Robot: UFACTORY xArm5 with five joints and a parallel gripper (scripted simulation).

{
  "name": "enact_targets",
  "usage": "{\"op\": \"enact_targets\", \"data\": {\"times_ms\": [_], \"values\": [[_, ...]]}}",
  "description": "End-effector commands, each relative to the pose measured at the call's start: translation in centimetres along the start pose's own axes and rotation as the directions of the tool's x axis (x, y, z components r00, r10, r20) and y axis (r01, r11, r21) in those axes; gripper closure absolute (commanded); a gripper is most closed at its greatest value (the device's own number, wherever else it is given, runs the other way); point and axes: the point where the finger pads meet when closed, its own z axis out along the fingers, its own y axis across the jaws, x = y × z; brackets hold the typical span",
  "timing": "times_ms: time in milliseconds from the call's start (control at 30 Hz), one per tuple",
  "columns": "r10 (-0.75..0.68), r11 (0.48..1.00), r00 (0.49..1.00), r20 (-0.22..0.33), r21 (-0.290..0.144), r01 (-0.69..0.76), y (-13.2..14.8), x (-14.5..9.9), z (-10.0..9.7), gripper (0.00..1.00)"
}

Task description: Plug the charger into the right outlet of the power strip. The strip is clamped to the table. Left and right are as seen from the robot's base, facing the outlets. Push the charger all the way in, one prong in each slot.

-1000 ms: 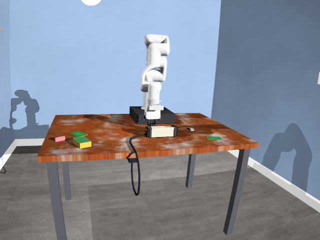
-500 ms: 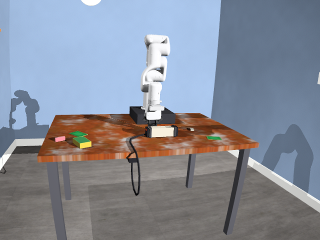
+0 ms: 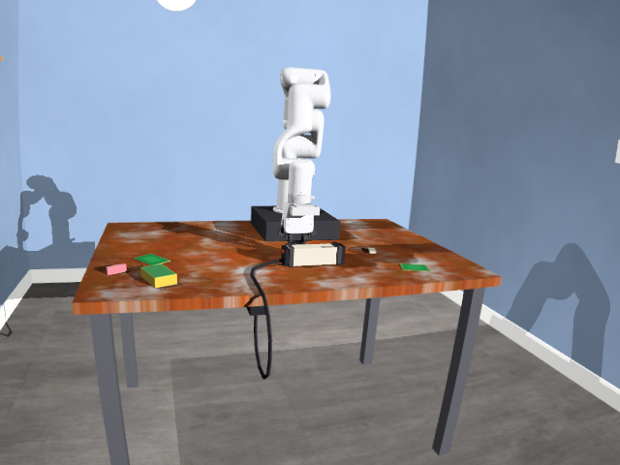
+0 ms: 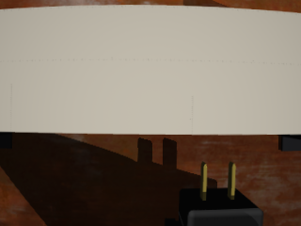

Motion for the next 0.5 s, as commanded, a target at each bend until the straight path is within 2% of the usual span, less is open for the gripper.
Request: {"op": "enact_targets", "data": {"times_ms": [0,467], "values": [[0.000,1.000,1.000,-0.003,-0.001,0.000,0.04,0.49,-0.07,1.00],[0.000,1.000,1.000,-0.003,-0.001,0.000,0.06,1.07,-0.06,1.00]]}}
